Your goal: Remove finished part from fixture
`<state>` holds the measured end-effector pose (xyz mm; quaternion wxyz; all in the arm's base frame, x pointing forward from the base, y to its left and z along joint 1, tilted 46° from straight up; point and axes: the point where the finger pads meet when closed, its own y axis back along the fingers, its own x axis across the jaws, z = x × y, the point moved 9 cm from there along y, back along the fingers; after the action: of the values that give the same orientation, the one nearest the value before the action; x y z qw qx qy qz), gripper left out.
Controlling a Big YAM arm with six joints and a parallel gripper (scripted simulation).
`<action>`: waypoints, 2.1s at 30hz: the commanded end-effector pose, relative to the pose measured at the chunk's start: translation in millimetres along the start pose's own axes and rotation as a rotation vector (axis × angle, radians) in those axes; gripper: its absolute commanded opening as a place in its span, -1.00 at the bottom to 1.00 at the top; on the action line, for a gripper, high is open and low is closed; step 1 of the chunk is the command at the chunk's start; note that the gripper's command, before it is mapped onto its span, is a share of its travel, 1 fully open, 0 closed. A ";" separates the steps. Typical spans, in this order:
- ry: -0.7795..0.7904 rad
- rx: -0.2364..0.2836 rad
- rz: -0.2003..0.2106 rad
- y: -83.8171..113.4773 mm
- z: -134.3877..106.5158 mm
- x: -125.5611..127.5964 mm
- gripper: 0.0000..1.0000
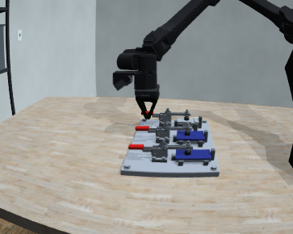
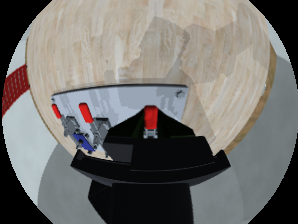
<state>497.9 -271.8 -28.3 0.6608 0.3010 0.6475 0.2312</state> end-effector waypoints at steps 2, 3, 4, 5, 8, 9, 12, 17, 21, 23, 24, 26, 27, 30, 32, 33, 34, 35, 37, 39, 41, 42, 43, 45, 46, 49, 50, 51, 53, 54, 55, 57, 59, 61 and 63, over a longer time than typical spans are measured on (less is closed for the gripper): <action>0.004 -0.015 -0.010 28.8 -2.7 1.8 -1.00; 0.004 -0.015 -0.010 29.4 -3.2 1.8 -1.00; 0.004 -0.015 -0.010 30.1 -3.8 1.8 -1.00; 0.004 -0.015 -0.010 30.7 -4.4 1.8 -1.00; 0.004 -0.015 -0.010 32.7 -6.2 1.8 -1.00; 0.004 -0.015 -0.010 33.2 -6.8 1.8 -1.00; 0.004 -0.015 -0.010 33.8 -7.5 1.8 -1.00; 0.004 -0.015 -0.010 36.6 -10.8 1.8 -1.00; 0.004 -0.015 -0.010 38.5 -13.8 1.8 -1.00; 0.004 -0.015 -0.010 39.4 -15.2 1.8 -1.00; 0.004 -0.015 -0.010 39.8 -16.0 1.8 -1.00; 0.004 -0.014 -0.010 40.7 -17.5 1.9 -1.00; 0.004 -0.014 -0.010 40.7 -17.5 1.9 -1.00; 0.004 -0.014 -0.010 41.3 -19.0 1.9 -1.00; 0.004 -0.014 -0.010 42.0 -20.6 1.9 -1.00; 0.004 -0.014 -0.010 42.3 -21.3 1.9 -1.00; 0.004 -0.014 -0.010 42.6 -22.1 1.9 -1.00; 0.004 -0.014 -0.010 42.9 -22.8 1.9 -1.00; 0.004 -0.014 -0.010 43.4 -24.4 1.9 -1.00; 0.004 -0.014 -0.010 43.8 -25.9 1.9 -1.00; 0.004 -0.014 -0.010 44.2 -27.3 1.9 -1.00; 0.003 -0.013 -0.010 44.0 -28.2 1.5 -1.00; 0.002 -0.012 -0.010 43.8 -29.2 1.1 -1.00; 0.002 -0.012 -0.010 43.8 -29.2 1.1 -1.00; 0.001 -0.011 -0.010 43.2 -30.3 0.4 -1.00; -0.002 -0.008 -0.010 42.4 -33.0 -0.7 -1.00; -0.003 -0.007 -0.010 41.9 -33.9 -1.3 -1.00; -0.004 -0.006 -0.010 41.4 -34.9 -1.8 -1.00; -0.006 -0.004 -0.010 40.5 -36.7 -2.8 -1.00; -0.007 -0.003 -0.010 40.1 -37.6 -3.2 -1.00; -0.008 -0.002 -0.010 39.6 -38.4 -3.7 -1.00; -0.010 0.000 -0.010 38.8 -40.1 -4.5 -1.00; -0.011 0.002 -0.010 38.1 -41.6 -5.4 -1.00; -0.012 0.003 -0.010 37.5 -42.5 -5.9 -1.00; -0.014 0.005 -0.010 36.8 -43.4 -6.6 -1.00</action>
<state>467.7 -248.9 -8.4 0.6632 0.2984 0.6454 0.2339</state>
